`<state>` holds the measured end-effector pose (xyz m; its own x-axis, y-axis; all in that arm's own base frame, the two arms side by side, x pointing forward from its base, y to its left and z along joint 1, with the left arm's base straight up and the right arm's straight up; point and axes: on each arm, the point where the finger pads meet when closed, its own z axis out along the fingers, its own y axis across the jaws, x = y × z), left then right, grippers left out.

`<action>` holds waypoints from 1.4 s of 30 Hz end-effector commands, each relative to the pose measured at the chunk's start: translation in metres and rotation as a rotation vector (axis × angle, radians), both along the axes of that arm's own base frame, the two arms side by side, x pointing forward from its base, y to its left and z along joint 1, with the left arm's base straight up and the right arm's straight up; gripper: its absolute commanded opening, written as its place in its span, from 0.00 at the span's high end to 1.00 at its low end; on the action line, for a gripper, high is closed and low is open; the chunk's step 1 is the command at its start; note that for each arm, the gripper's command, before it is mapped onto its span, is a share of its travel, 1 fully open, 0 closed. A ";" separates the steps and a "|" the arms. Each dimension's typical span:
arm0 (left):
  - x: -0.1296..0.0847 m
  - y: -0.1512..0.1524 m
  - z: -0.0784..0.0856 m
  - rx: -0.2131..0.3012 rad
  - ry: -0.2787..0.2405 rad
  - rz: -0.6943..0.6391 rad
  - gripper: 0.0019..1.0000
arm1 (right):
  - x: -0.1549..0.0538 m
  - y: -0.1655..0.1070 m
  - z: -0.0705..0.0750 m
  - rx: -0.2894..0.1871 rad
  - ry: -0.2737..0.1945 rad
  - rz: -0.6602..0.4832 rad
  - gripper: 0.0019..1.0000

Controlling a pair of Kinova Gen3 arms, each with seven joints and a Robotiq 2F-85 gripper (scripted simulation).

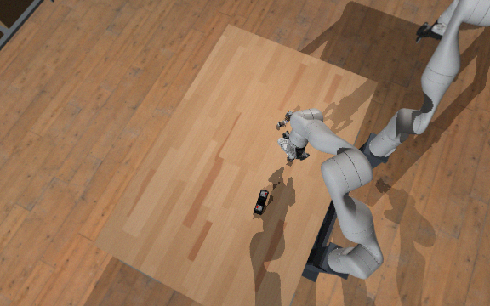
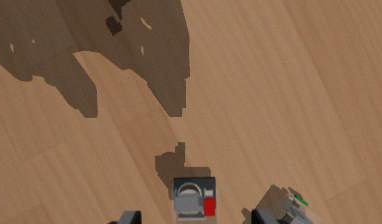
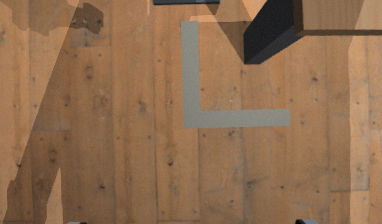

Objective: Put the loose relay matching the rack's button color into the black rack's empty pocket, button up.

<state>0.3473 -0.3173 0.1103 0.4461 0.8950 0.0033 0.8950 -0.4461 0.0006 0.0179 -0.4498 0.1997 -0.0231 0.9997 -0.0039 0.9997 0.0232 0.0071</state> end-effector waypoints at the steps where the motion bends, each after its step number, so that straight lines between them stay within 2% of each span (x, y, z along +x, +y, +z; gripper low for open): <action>1: 0.000 0.000 0.002 0.000 0.000 0.014 0.42 | -0.003 0.000 0.000 0.004 0.007 0.009 0.00; 16: 0.001 -0.002 -0.001 -0.003 -0.002 0.014 0.42 | -0.003 0.000 0.000 0.004 0.007 0.009 0.00; 42: 0.000 -0.003 -0.028 -0.005 -0.001 0.014 0.42 | -0.003 0.000 0.000 0.004 0.007 0.009 0.00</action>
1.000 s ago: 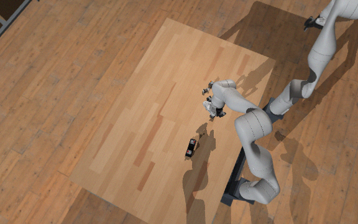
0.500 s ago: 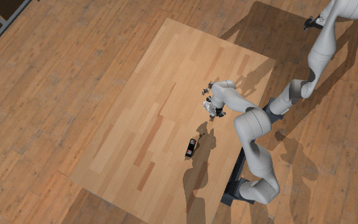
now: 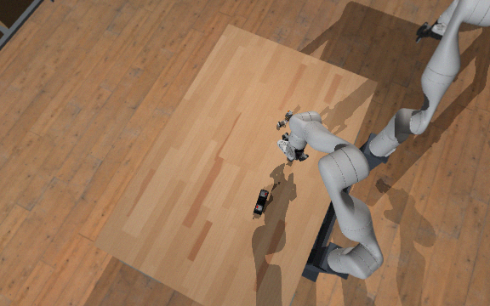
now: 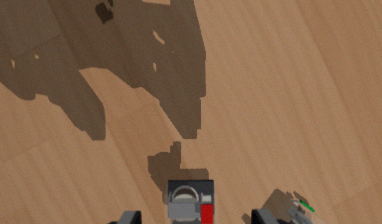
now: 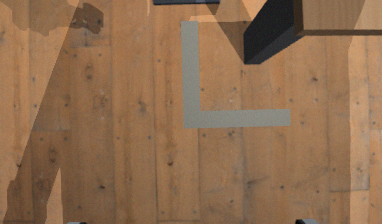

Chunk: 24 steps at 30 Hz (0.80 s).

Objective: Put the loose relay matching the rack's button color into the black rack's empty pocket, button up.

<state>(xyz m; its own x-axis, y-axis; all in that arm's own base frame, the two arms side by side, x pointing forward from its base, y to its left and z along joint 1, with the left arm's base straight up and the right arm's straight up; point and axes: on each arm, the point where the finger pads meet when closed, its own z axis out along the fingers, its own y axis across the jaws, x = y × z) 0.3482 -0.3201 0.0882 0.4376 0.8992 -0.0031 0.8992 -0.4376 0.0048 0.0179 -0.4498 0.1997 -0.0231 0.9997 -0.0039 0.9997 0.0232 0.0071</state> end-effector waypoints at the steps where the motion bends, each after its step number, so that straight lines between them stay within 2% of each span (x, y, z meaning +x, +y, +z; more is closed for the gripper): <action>1: -0.001 0.000 -0.007 0.003 0.000 0.005 0.42 | -0.003 0.000 0.000 0.004 0.007 0.009 0.00; 24: -0.003 0.002 -0.020 0.008 0.004 0.005 0.42 | -0.003 0.000 0.000 0.004 0.007 0.009 0.00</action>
